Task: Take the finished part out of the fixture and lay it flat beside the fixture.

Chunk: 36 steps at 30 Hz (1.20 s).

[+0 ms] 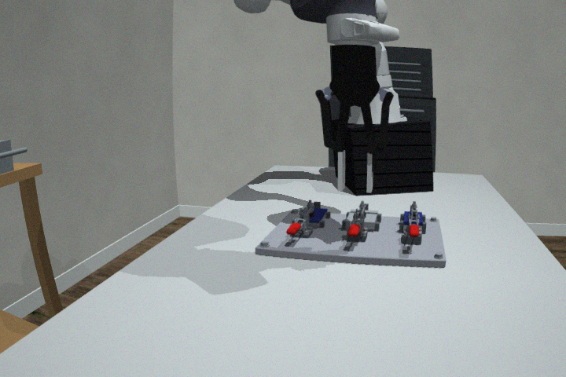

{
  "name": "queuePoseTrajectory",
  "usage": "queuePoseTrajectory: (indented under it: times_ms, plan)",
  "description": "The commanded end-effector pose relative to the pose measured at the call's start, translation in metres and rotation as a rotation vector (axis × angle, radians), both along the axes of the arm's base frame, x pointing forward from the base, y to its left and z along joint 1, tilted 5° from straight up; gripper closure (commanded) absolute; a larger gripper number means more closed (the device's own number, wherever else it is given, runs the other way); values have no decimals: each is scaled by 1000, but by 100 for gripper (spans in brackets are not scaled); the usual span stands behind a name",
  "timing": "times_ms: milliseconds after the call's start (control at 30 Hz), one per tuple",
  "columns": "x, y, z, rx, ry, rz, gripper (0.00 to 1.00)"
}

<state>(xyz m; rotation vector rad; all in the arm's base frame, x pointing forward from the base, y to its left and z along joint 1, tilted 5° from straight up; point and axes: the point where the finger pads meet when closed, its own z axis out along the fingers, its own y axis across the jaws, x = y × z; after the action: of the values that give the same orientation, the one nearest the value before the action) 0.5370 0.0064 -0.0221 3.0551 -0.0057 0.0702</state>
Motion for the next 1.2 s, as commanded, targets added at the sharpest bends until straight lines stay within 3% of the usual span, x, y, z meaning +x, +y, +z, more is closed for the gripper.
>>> queuePoseTrajectory:
  times_ms: [0,467,833,1167]
  plan:
    - [-2,-1,-2,-2,9,16,72]
    - [-1,-3,-25,-2,9,16,72]
    - [0,-5,-54,-2,9,16,72]
    - [1,-6,-60,-2,9,16,72]
